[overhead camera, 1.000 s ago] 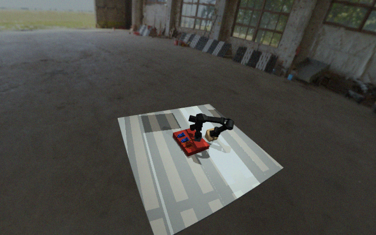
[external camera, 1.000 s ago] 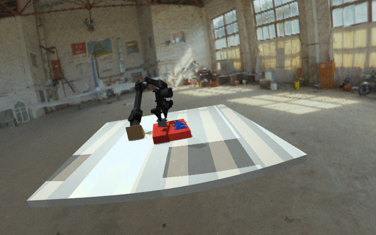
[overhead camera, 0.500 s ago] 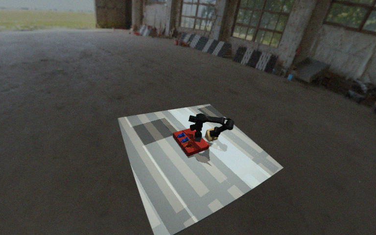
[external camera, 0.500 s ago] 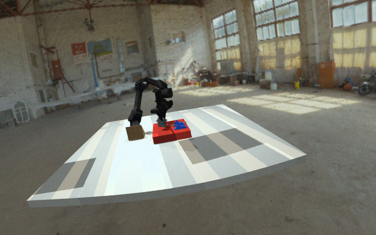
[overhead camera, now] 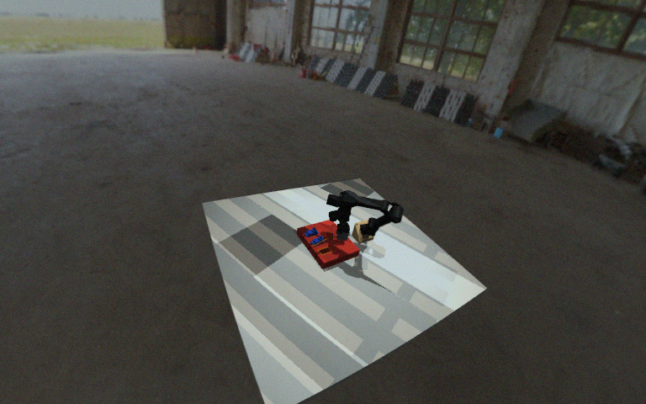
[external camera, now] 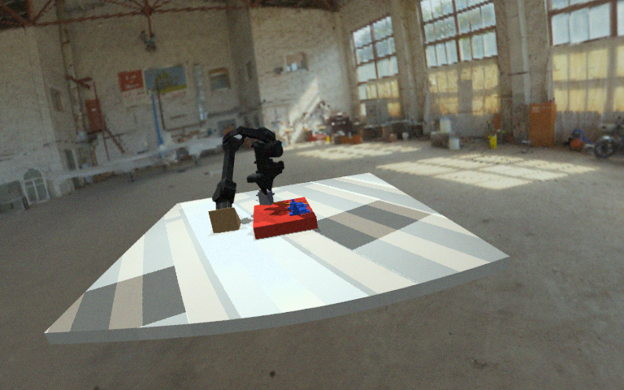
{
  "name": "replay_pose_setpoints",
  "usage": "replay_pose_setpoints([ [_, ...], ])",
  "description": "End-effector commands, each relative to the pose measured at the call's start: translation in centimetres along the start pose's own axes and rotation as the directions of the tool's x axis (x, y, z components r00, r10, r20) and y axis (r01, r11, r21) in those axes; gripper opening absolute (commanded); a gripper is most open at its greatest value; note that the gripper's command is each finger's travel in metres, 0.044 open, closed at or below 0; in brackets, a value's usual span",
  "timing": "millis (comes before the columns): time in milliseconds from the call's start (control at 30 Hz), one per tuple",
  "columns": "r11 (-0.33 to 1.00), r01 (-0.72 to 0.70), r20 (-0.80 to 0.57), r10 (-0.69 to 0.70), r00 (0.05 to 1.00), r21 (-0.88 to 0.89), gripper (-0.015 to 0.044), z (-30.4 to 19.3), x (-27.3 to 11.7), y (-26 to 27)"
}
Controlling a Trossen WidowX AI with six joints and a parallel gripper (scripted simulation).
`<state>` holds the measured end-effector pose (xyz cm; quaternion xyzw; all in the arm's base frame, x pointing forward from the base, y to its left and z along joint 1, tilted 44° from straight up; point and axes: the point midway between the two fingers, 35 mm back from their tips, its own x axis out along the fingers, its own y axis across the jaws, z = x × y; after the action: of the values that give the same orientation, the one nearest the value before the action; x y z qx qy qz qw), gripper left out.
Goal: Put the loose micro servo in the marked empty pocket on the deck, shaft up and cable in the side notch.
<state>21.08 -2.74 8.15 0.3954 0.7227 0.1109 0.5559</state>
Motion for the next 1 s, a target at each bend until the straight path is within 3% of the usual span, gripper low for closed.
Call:
replay_pose_setpoints([
  [0,1.0,0.006,0.011,-0.006,1.0,-0.008,0.0,-0.1,-0.5,0.1],
  [567,1.0,0.006,0.012,-0.006,1.0,-0.009,0.0,1.9,-0.5,0.0],
  [967,1.0,0.004,0.01,-0.004,1.0,-0.008,0.0,-0.6,-0.4,3.7],
])
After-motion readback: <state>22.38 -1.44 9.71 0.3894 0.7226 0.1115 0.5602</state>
